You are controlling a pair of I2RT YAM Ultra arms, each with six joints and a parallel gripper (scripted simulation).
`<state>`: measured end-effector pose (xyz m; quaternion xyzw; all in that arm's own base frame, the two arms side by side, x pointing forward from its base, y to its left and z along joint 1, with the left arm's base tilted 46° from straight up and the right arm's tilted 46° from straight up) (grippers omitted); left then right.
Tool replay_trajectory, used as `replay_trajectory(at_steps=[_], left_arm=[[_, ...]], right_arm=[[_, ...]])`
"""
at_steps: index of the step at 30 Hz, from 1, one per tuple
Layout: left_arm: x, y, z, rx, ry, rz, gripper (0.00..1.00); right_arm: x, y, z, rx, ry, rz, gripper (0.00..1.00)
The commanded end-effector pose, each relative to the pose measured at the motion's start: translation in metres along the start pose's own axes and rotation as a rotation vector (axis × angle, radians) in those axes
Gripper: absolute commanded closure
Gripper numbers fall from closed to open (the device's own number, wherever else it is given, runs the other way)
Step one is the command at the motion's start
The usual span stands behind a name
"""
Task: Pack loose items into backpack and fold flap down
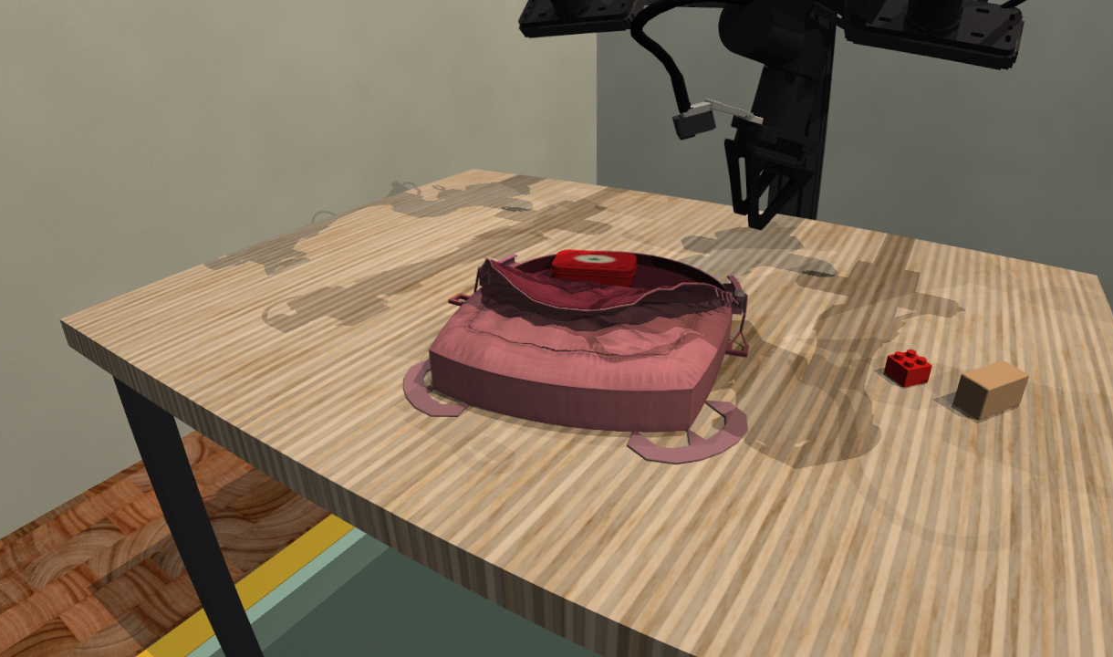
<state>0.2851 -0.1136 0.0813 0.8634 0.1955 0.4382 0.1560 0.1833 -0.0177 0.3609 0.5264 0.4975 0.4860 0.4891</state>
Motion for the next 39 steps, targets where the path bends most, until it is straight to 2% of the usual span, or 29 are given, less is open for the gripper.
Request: replay_trajectory(at_steps=[1, 9, 11, 13, 26, 28, 31, 35, 39], left_arm=[[0.012, -0.019, -0.005, -0.159, 0.011, -0.017, 0.39], [0.04, -0.095, -0.014, -0.234, 0.039, -0.119, 0.39], [0.04, -0.095, -0.014, -0.234, 0.039, -0.119, 0.39], [0.064, -0.108, -0.013, -0.274, 0.088, -0.13, 0.39], [0.118, -0.233, -0.031, -0.405, 0.162, -0.278, 0.39], [0.118, -0.233, -0.031, -0.405, 0.162, -0.278, 0.39], [0.13, -0.261, -0.035, -0.438, 0.176, -0.327, 0.39], [0.121, -0.251, -0.032, -0.45, 0.15, -0.339, 0.39], [0.134, -0.26, 0.016, -0.437, 0.171, -0.324, 0.39]], right_arm=[[0.001, 0.021, -0.004, -0.052, -0.002, -0.011, 0.1], [0.001, 0.021, -0.004, -0.052, -0.002, -0.011, 0.1], [0.001, 0.021, -0.004, -0.052, -0.002, -0.011, 0.1], [0.001, 0.021, -0.004, -0.052, -0.002, -0.011, 0.1], [0.001, 0.021, -0.004, -0.052, -0.002, -0.011, 0.1], [0.001, 0.021, -0.004, -0.052, -0.002, -0.011, 0.1], [0.002, 0.021, -0.004, -0.052, -0.002, -0.011, 0.1], [0.002, 0.021, -0.004, -0.052, -0.002, -0.011, 0.1], [0.002, 0.021, -0.004, -0.052, -0.002, -0.011, 0.1]])
Point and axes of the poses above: on each arm, the point where the finger pads meet when closed, its own z axis out along the fingers, its own x axis across the jaws, y = z × x, the point moved 7 cm from there along -z, back along the fingers, and after that the axes turned 5 degrees about z, right-handed, at the moved point
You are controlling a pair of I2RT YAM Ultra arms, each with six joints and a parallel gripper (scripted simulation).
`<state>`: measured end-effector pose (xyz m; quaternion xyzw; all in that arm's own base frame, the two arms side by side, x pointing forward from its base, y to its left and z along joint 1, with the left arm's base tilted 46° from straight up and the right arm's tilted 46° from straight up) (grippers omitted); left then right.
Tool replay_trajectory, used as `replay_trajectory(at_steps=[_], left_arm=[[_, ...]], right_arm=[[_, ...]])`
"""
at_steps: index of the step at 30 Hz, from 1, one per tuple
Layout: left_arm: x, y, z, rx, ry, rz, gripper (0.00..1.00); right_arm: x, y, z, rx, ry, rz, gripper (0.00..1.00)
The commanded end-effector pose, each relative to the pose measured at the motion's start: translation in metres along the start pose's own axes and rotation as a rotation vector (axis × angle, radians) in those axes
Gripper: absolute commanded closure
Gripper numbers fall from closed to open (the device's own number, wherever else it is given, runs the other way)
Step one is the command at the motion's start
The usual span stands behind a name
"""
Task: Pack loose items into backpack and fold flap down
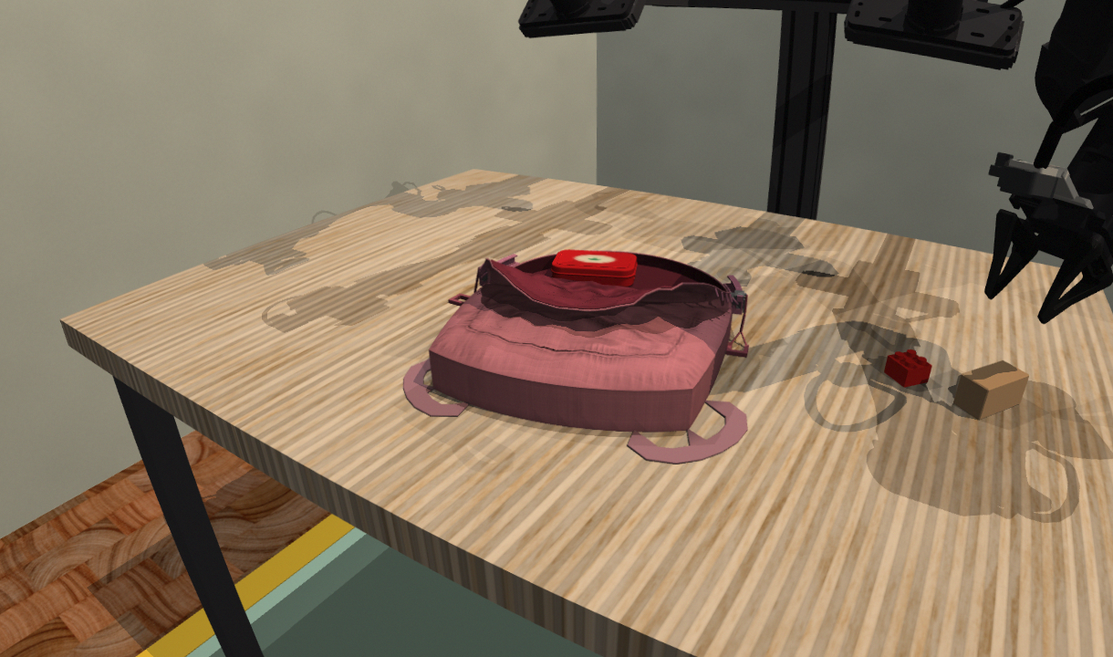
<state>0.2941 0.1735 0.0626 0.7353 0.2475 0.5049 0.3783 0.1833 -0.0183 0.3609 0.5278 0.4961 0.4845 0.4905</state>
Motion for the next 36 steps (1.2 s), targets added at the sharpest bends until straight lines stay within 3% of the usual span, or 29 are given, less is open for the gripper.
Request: replay_trajectory(at_steps=[1, 10, 16, 36], left_arm=[[0.005, -0.015, 0.031, -0.03, 0.009, -0.006, 0.39], [0.017, -0.011, 0.025, -0.036, 0.029, 0.014, 0.39], [0.005, -0.013, 0.026, -0.026, 0.006, -0.015, 0.39], [0.003, -0.051, 0.077, -0.031, 0.011, -0.007, 0.39]], right_arm=[[0.002, 0.021, -0.004, -0.052, 0.004, -0.011, 0.1], [0.002, 0.021, -0.004, -0.052, 0.004, -0.011, 0.1], [0.002, 0.021, -0.004, -0.052, 0.004, -0.011, 0.1], [0.003, 0.021, -0.004, -0.052, 0.004, -0.011, 0.1]])
Point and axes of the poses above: on each arm, the point where the finger pads meet when closed, its own z axis out along the fingers, its own x axis across the jaws, y = z × x, the point moved 7 cm from there along -z, back along the fingers, and after that the axes turned 5 degrees about z, right-handed, at the moved point
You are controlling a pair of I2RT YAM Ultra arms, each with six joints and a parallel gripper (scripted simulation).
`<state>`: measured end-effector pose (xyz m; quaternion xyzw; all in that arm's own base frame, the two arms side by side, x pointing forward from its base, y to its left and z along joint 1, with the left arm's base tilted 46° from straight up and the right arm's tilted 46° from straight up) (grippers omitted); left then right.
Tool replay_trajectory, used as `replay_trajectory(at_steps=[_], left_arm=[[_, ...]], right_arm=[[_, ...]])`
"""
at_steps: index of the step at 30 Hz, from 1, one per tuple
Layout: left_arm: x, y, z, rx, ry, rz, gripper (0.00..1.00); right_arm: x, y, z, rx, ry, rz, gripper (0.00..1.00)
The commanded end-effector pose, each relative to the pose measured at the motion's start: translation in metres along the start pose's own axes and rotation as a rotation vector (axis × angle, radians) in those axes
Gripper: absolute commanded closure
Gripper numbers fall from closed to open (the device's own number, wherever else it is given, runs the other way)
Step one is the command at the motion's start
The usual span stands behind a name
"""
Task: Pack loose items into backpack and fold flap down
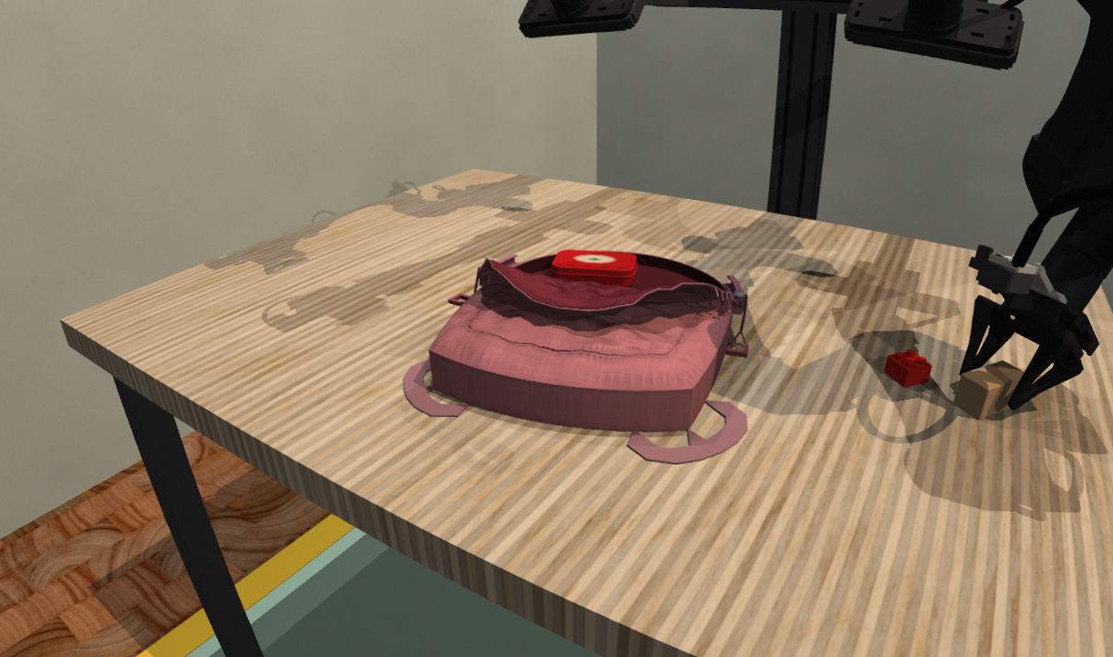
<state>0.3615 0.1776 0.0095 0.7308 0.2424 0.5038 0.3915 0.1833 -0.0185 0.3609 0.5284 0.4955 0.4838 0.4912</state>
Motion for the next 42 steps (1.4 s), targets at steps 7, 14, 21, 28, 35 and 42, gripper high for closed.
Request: replay_trajectory(at_steps=[7, 14, 21, 28, 35, 42], left_arm=[[0.003, -0.003, -0.001, 0.001, 0.013, -0.006, 0.39], [0.002, -0.003, -0.001, 0.001, 0.014, -0.006, 0.56], [0.002, -0.003, -0.001, 0.001, 0.013, -0.006, 0.56], [0.001, -0.003, -0.001, 0.001, 0.013, -0.006, 0.73], [0.001, -0.003, -0.001, 0.001, 0.013, -0.006, 0.73], [0.0, -0.003, -0.002, 0.001, 0.013, -0.006, 0.73]], right_arm=[[0.003, 0.021, -0.004, -0.052, 0.006, -0.011, 0.1], [0.003, 0.021, -0.004, -0.052, 0.006, -0.01, 0.1], [0.003, 0.021, -0.004, -0.052, 0.006, -0.01, 0.1], [0.003, 0.021, -0.004, -0.052, 0.006, -0.01, 0.1], [0.003, 0.021, -0.004, -0.052, 0.006, -0.01, 0.1], [0.003, 0.021, -0.004, -0.052, 0.006, -0.01, 0.1]])
Point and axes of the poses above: on each arm, the point where the finger pads meet when closed, its own z axis out along the fingers, its own x axis across the jaws, y = z × x, the point moved 7 cm from there along -z, back along the fingers, and after that the axes turned 5 degrees about z, right-handed, at the moved point
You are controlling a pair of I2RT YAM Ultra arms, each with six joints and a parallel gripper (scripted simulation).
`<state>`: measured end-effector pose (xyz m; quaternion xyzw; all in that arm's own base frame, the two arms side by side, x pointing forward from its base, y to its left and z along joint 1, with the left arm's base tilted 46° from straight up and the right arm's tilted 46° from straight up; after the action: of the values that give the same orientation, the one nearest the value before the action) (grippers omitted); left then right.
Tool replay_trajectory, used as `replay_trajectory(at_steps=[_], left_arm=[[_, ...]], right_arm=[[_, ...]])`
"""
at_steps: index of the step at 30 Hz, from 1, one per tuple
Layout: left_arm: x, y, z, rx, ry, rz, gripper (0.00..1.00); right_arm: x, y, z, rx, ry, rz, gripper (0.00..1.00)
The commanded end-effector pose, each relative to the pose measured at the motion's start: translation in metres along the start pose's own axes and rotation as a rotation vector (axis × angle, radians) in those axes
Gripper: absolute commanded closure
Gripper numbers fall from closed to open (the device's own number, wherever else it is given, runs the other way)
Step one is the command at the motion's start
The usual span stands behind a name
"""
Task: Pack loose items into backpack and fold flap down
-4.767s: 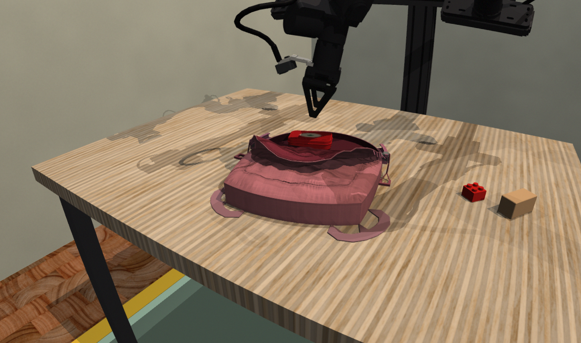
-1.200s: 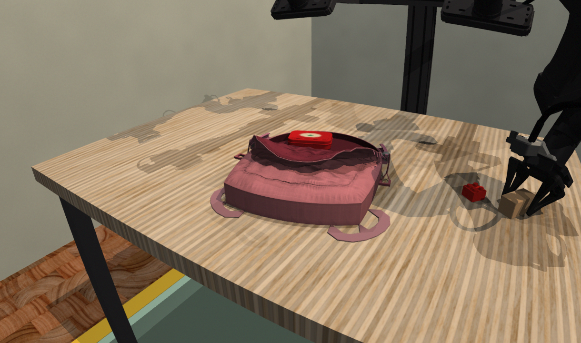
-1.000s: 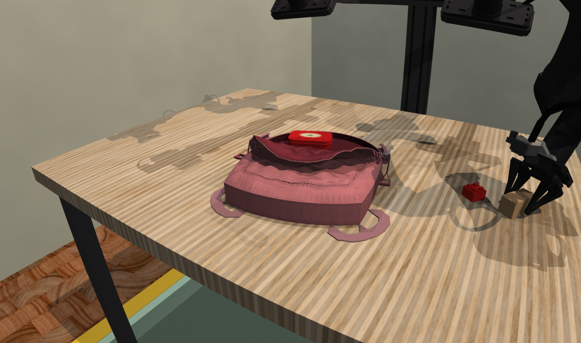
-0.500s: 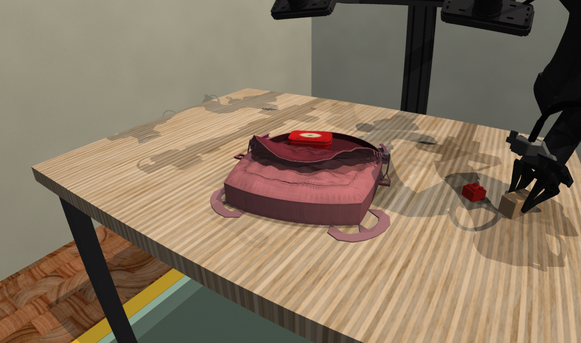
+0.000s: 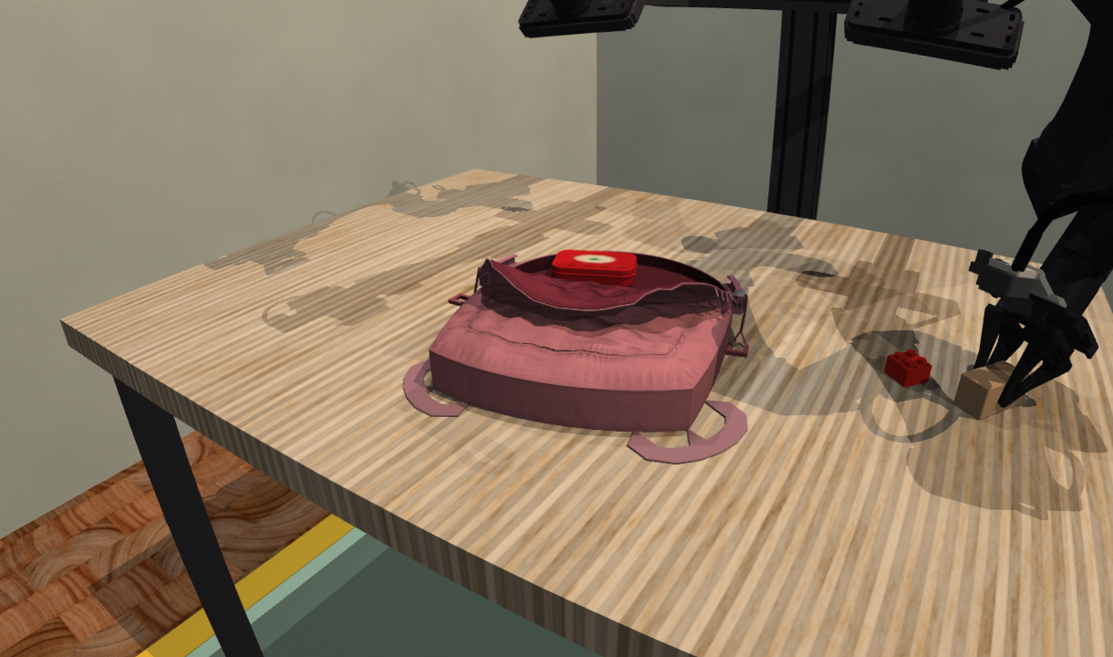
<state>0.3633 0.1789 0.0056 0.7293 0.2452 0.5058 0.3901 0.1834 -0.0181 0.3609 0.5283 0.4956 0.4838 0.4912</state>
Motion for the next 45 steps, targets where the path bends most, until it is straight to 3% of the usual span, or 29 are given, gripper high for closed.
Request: replay_trajectory(at_steps=[1, 28, 32, 45], left_arm=[[0.0, 0.001, -0.004, -0.002, 0.006, -0.004, 0.73], [0.002, 0.073, -0.094, 0.001, 0.003, -0.013, 0.73], [0.014, 0.075, -0.091, -0.008, 0.017, 0.023, 0.73], [-0.086, 0.136, -0.048, -0.018, -0.118, 0.149, 0.73]], right_arm=[[0.002, 0.021, -0.004, -0.052, 0.006, -0.01, 0.1], [0.002, 0.021, -0.004, -0.052, 0.006, -0.01, 0.1], [0.002, 0.021, -0.004, -0.052, 0.006, -0.01, 0.1], [0.002, 0.021, -0.004, -0.052, 0.006, -0.01, 0.1]])
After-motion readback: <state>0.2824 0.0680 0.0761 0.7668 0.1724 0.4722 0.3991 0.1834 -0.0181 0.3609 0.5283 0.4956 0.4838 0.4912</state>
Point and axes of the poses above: on each arm, the point where the finger pads meet when closed, its own z axis out along the fingers, its own x axis across the jaws, y = z × x, the point moved 7 cm from there along -z, back along the fingers, and after that the axes turned 5 degrees about z, right-handed, at the moved point
